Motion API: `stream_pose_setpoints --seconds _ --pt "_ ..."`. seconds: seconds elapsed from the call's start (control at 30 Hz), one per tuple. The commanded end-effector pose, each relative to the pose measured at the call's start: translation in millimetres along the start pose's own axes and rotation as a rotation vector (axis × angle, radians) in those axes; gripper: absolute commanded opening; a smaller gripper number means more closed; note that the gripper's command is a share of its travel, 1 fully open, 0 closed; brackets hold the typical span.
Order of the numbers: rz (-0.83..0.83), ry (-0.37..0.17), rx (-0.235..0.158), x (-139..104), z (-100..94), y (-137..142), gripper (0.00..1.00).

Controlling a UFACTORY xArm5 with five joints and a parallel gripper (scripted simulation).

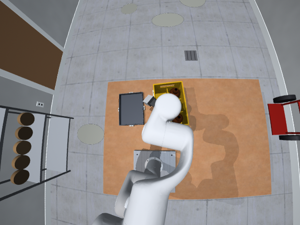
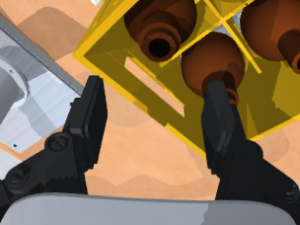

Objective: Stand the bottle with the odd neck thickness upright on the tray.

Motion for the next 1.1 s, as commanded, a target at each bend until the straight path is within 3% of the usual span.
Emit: stream_pose_setpoints --seconds 0.0,0.1,0.13,1.07 --pt "0.000 0.001 -0.003 0.2 -3.2 0.7 0.65" --pt "0.000 0.001 -0.003 0.2 -3.5 0.7 0.65" --pt "0.000 0.001 -0.003 0.2 -3.5 0.7 0.00" --pt "0.000 0.001 -0.003 0.2 -3.5 0.7 0.00"
Point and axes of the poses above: the point where the finger pads meet when closed, its own z axis out along the fingers, its own y axis across the jaws, x = y × z, the point moved 3 cm from there along -z, back along the fingers, and after that the axes turned 15 degrees about -z, right-handed, at the moved point
